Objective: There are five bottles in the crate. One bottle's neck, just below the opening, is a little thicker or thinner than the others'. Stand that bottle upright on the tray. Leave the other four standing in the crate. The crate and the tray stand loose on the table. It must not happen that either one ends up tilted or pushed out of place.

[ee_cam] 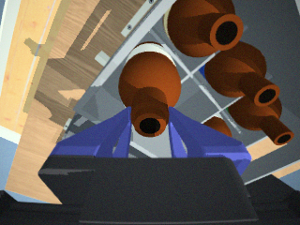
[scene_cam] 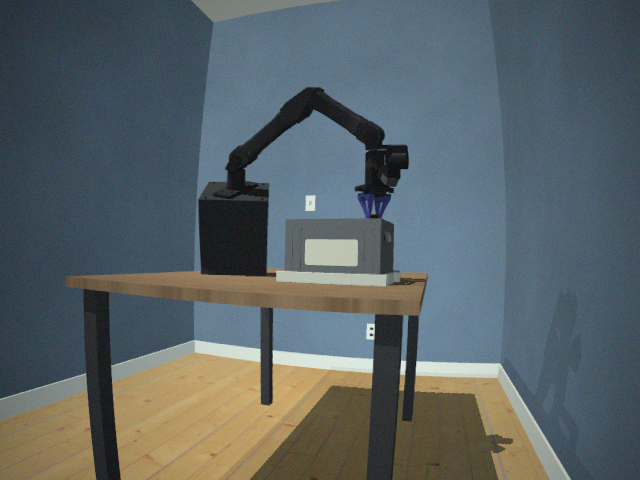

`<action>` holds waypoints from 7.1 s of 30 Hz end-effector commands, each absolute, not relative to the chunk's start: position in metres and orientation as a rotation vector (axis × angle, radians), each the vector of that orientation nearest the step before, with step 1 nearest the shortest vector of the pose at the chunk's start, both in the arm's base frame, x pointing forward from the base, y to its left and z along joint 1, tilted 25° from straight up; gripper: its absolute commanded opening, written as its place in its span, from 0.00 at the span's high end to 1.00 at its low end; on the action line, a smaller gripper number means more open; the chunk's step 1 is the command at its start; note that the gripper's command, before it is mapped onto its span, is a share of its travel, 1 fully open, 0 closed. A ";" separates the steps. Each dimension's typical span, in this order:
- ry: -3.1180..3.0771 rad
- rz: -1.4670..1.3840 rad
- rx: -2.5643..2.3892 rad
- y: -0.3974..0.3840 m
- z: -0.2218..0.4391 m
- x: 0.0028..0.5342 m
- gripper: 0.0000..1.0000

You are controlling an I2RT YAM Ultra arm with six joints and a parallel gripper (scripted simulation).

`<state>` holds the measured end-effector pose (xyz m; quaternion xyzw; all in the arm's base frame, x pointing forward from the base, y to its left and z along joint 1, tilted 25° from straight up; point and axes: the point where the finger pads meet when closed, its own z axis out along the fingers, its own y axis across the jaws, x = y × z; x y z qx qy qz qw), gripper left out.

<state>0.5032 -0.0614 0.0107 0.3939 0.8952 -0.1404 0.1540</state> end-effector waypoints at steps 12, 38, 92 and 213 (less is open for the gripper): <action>2.522 -0.369 1.093 -0.040 0.058 0.511 1.00; 2.522 -0.368 1.093 -0.029 0.079 0.507 1.00; 2.523 -0.368 1.092 -0.027 0.084 0.507 1.00; 2.524 -0.366 1.092 -0.011 0.125 0.500 1.00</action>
